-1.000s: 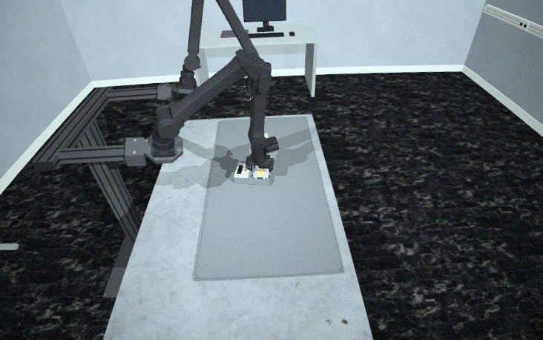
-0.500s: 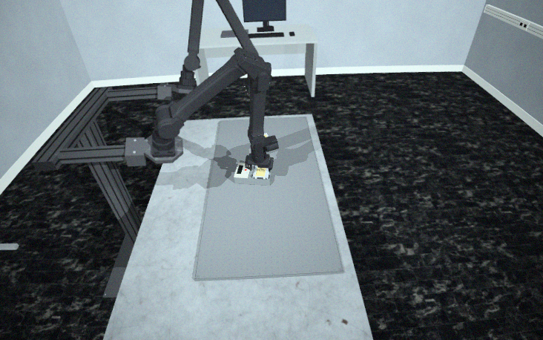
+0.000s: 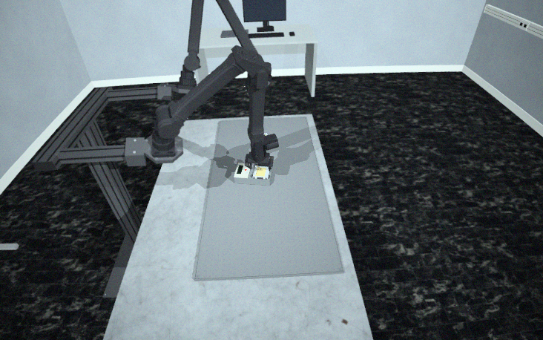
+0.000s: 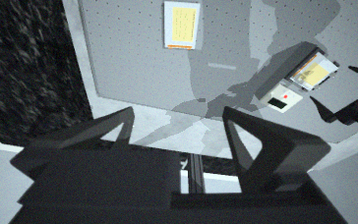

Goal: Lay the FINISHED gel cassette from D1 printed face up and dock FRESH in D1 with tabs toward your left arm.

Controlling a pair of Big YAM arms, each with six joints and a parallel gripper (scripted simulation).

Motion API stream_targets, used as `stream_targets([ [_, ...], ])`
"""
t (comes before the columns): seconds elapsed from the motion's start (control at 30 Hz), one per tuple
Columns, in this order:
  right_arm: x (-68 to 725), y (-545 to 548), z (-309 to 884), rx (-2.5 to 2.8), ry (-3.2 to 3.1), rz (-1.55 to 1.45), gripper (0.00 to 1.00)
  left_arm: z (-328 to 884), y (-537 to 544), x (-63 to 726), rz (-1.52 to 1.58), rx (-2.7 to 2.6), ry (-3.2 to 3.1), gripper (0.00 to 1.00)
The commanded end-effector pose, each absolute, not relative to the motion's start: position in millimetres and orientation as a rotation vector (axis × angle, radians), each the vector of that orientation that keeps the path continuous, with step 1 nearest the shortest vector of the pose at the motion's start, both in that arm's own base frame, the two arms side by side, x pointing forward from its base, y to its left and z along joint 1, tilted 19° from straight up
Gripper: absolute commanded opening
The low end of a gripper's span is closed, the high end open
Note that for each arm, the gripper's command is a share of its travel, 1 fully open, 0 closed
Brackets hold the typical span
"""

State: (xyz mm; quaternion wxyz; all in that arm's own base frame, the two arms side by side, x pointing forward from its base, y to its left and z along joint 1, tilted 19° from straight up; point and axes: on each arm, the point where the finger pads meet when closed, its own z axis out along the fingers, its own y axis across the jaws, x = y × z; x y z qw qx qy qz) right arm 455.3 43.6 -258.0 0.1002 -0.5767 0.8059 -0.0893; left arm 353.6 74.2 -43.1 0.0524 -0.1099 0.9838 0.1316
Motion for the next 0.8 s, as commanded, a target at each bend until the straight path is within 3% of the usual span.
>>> stream_targets([
  [0.0, 452.8, 47.9, -247.6, -1.702, 2.382, -0.264, 0.98, -28.1, 76.0, 367.4, 0.39, -0.329, 2.957, 1.0],
  [0.77, 445.9, 48.5, -225.5, -1.702, 2.381, -0.265, 0.98, -28.1, 76.0, 367.4, 0.39, -0.329, 2.957, 1.0],
])
